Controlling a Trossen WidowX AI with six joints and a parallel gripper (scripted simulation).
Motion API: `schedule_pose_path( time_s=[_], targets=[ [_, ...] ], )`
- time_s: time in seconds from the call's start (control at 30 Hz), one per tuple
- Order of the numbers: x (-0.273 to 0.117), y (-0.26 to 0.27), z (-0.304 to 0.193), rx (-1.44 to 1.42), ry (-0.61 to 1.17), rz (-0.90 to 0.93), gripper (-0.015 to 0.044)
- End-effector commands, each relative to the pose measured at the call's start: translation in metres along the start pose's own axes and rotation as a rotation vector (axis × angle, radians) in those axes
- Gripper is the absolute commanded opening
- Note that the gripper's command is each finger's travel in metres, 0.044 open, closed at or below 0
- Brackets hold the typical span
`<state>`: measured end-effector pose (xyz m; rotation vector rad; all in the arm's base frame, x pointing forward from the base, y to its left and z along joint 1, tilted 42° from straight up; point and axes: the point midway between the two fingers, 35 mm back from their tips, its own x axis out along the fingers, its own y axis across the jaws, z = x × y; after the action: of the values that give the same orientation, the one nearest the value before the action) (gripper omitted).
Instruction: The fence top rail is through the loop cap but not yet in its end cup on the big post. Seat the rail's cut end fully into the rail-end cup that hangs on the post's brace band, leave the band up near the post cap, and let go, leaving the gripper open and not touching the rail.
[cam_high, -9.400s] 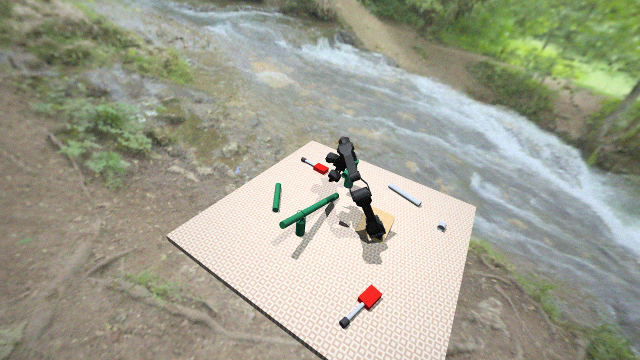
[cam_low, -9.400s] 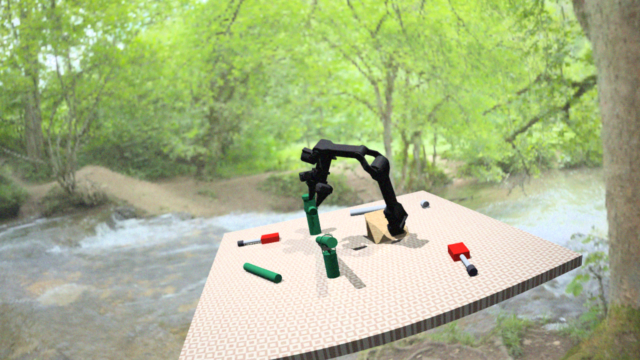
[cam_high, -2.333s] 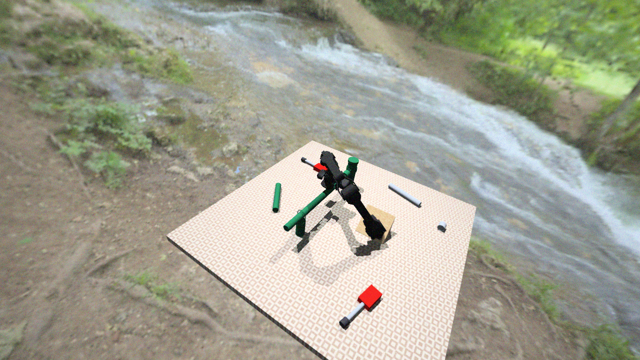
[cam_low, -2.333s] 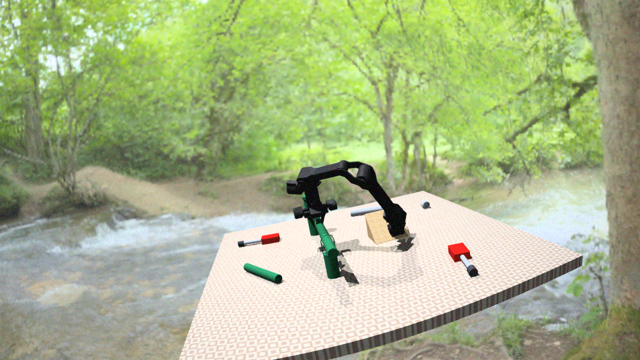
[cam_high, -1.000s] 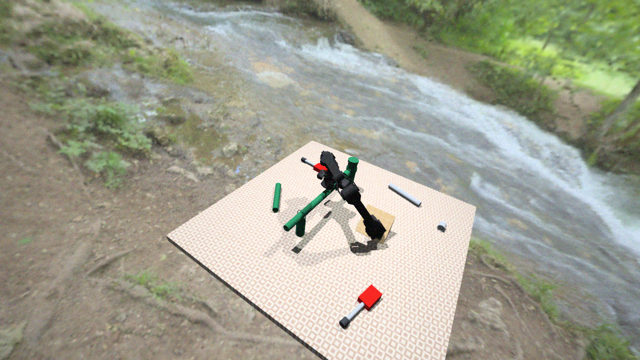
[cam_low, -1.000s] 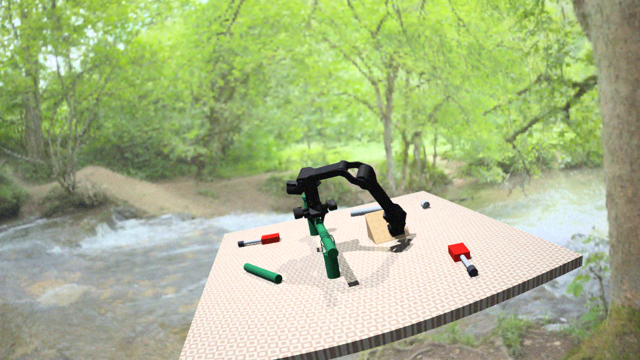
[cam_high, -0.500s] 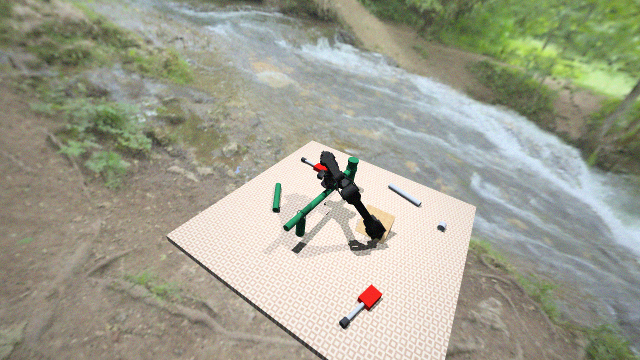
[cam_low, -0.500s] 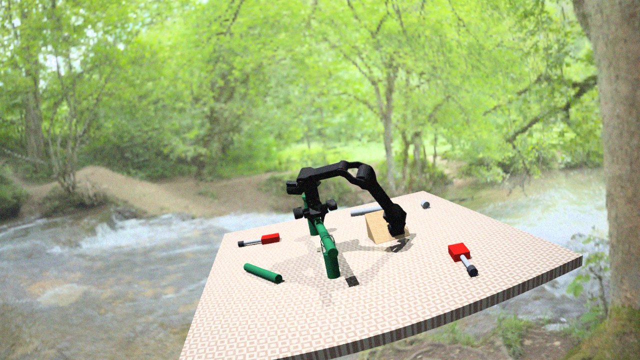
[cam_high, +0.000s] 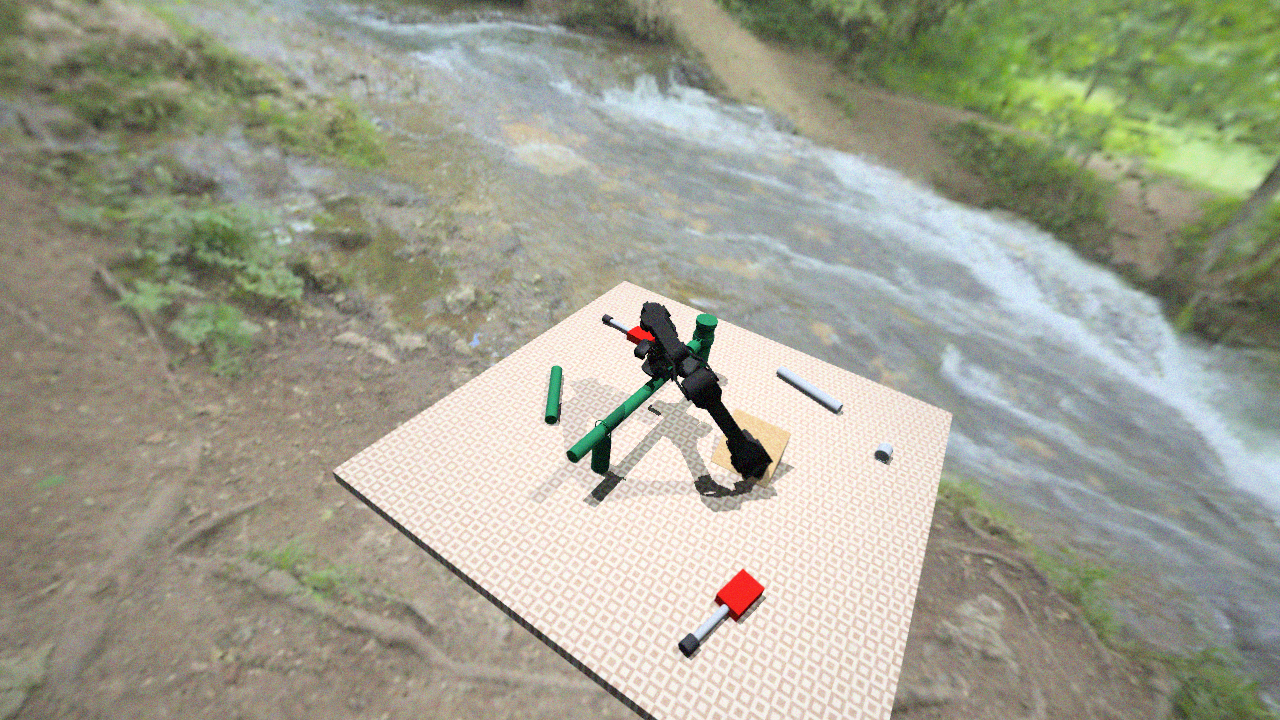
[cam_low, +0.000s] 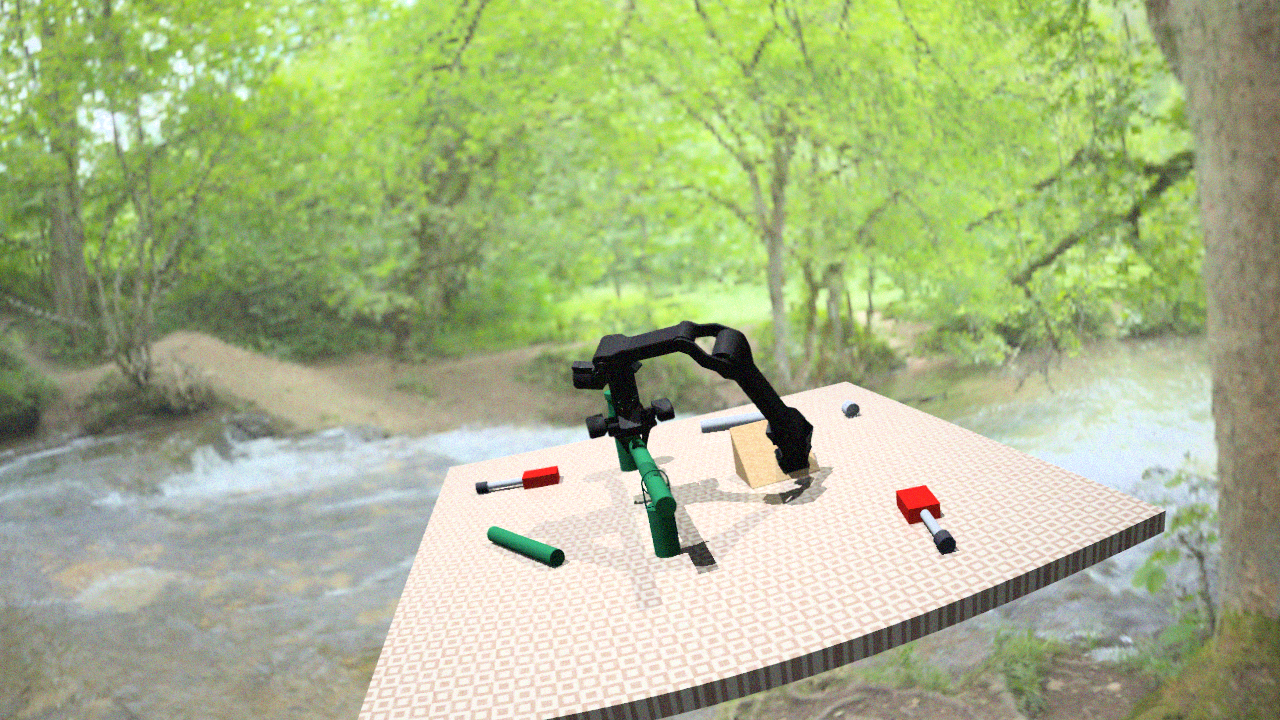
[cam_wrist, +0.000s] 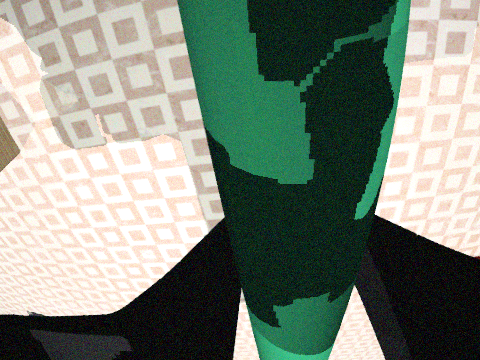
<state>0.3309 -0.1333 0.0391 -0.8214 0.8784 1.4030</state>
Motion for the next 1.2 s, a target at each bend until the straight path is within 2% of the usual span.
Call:
schedule_pose_path(
  time_s=[0.0, 1.17],
  targets=[
    [-0.0037, -0.0005, -0.004, 0.0, 0.012, -0.006, 0.0],
    [-0.0035, -0.0008, -0.0095, 0.0, 0.001, 0.0, 0.0]
  ],
)
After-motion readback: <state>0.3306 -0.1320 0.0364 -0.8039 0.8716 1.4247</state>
